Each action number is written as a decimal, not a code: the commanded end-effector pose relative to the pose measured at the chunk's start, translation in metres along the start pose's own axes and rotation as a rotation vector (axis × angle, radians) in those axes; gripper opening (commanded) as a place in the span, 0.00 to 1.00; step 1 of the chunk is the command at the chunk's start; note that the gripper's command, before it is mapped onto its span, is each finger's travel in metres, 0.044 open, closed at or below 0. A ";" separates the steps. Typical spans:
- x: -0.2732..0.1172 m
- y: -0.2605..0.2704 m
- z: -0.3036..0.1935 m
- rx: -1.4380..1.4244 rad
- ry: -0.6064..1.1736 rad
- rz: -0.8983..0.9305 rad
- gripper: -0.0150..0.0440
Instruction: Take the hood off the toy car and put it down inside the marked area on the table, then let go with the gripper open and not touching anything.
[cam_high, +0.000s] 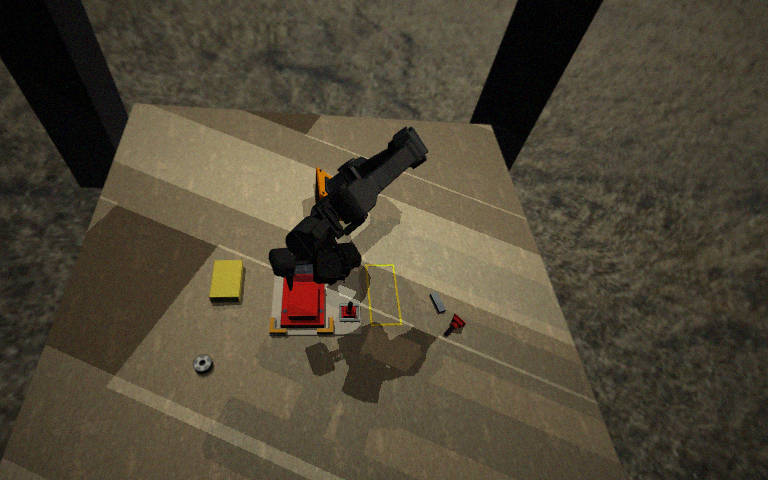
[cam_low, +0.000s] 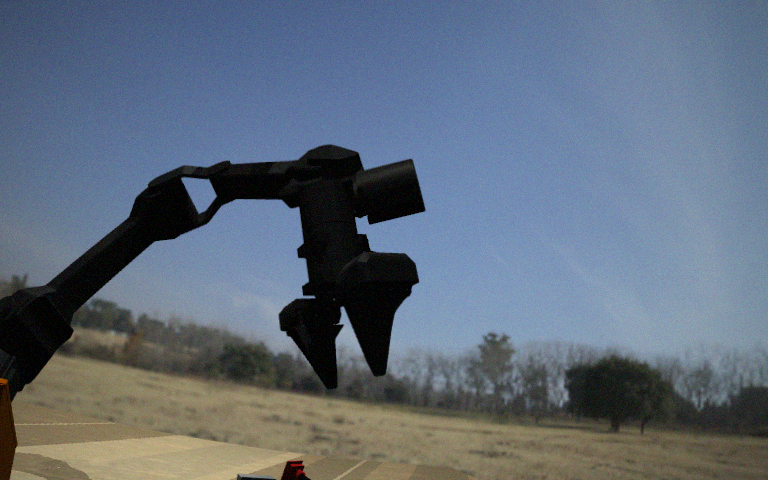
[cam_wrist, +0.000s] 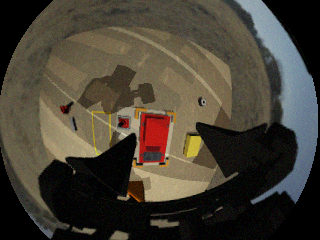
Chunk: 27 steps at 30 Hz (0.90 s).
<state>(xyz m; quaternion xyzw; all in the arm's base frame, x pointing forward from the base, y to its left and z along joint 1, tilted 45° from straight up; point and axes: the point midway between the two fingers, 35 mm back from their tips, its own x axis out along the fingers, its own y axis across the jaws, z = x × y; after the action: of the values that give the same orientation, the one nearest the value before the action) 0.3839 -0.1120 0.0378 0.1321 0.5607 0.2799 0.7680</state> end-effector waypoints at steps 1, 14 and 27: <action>0.038 0.006 -0.028 0.158 0.137 0.096 1.00; 0.069 0.012 -0.055 0.298 0.267 0.171 1.00; 0.079 0.012 -0.057 0.298 0.267 0.171 1.00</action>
<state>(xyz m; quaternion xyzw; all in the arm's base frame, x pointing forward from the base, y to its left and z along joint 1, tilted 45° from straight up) 0.3459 -0.0658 -0.0342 0.2497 0.6777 0.2733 0.6354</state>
